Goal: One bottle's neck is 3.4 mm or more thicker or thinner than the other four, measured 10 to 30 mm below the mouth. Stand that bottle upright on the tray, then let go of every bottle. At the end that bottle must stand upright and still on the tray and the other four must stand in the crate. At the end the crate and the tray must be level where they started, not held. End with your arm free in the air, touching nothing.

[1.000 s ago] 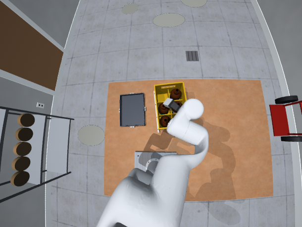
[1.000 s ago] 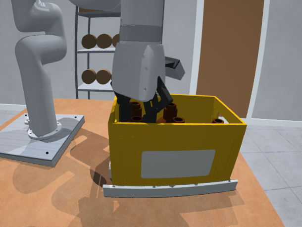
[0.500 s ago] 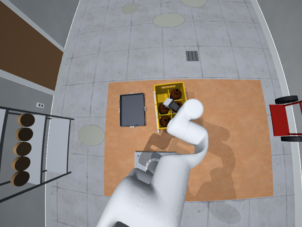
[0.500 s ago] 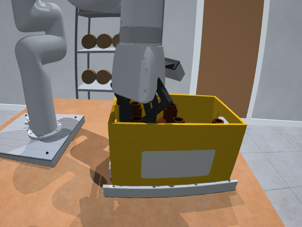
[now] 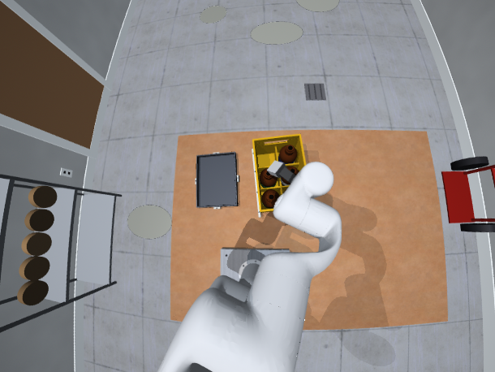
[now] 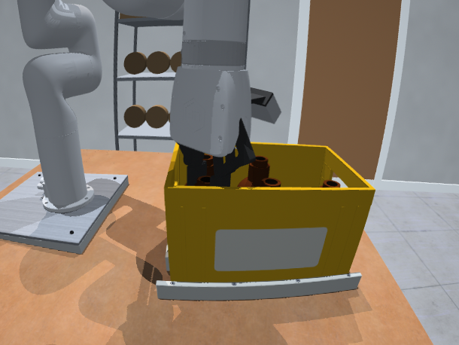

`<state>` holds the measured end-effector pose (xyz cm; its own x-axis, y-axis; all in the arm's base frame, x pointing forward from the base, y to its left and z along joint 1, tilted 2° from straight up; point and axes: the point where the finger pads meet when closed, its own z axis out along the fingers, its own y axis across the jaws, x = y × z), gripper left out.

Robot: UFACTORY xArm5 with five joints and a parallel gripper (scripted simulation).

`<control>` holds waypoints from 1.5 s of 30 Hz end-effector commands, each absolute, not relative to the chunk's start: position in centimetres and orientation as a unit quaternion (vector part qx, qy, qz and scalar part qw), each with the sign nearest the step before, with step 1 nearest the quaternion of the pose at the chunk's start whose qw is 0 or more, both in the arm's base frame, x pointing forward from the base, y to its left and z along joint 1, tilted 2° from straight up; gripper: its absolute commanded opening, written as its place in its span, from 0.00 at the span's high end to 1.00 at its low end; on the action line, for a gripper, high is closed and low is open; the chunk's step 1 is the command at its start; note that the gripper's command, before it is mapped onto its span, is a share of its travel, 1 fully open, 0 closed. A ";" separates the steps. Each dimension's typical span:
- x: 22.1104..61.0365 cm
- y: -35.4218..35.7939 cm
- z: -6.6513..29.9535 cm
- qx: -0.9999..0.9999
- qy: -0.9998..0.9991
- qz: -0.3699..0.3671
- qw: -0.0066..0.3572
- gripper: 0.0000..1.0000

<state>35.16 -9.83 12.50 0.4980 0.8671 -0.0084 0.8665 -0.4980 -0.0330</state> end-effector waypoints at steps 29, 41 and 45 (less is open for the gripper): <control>35.3 -9.9 12.6 -0.865 -0.501 0.011 0.011 1.00; 35.3 -9.9 12.6 -0.865 -0.501 0.011 0.011 0.35; 35.3 -9.9 12.6 -0.865 -0.501 0.011 0.011 0.35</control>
